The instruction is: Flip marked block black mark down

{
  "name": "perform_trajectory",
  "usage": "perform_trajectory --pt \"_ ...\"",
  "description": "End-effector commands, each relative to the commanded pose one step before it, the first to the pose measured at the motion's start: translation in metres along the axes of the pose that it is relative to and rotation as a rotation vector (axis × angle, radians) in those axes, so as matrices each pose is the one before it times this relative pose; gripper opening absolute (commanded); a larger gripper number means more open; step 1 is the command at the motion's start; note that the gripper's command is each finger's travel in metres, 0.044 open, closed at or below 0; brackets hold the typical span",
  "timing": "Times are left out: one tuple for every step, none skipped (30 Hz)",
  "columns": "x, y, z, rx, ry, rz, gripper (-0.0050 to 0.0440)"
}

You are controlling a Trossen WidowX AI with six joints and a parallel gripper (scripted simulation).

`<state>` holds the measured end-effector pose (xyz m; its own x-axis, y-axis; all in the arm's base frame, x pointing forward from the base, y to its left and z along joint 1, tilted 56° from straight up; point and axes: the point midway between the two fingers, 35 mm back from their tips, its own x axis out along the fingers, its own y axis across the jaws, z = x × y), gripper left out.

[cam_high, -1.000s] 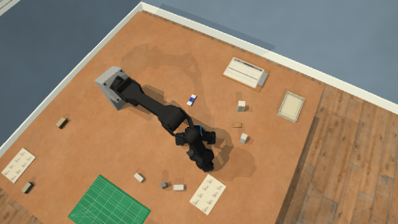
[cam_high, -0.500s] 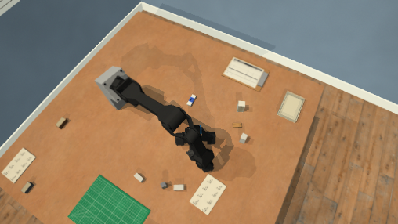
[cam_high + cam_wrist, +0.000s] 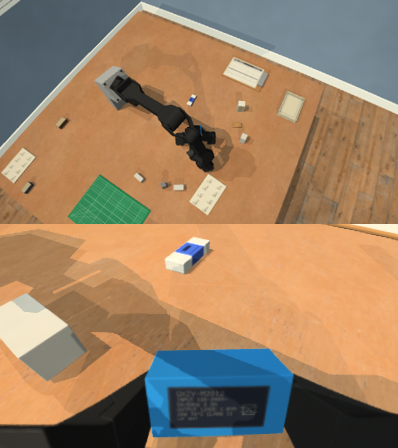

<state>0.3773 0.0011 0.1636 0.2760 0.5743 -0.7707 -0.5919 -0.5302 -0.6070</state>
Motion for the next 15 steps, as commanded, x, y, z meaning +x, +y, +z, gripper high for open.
perform_trajectory --pt "-0.00307 -0.00181 -0.00086 -0.0083 0.01021 -0.00262 0.0297" --pt "0.00000 0.00000 0.00000 0.0000 0.00000 0.00000 0.0297" --pt "0.00000 0.00000 0.00000 0.0000 0.00000 0.00000 0.0297" --pt "0.00000 0.00000 0.00000 0.0000 0.00000 0.00000 0.0297" --pt "0.00000 0.00000 0.00000 0.0000 0.00000 0.00000 0.0298" --pt "0.00000 0.00000 0.00000 0.0000 0.00000 0.00000 0.0299" --pt "0.00000 0.00000 0.00000 0.0000 0.00000 0.00000 0.0299" --pt "0.00000 0.00000 0.00000 0.0000 0.00000 0.00000 0.0300" --pt "0.00000 0.00000 0.00000 0.0000 0.00000 0.00000 0.0301" --pt "0.00000 0.00000 0.00000 0.0000 0.00000 0.00000 0.0301" --pt "0.00000 0.00000 0.00000 0.0000 0.00000 0.00000 0.0302" --pt "0.00000 0.00000 0.00000 0.0000 0.00000 0.00000 0.0303" --pt "0.00000 0.00000 0.00000 0.0000 0.00000 0.00000 0.0303" --pt "0.00000 0.00000 0.00000 0.0000 0.00000 0.00000 0.0304" --pt "0.00000 0.00000 0.00000 0.0000 0.00000 0.00000 0.0305"
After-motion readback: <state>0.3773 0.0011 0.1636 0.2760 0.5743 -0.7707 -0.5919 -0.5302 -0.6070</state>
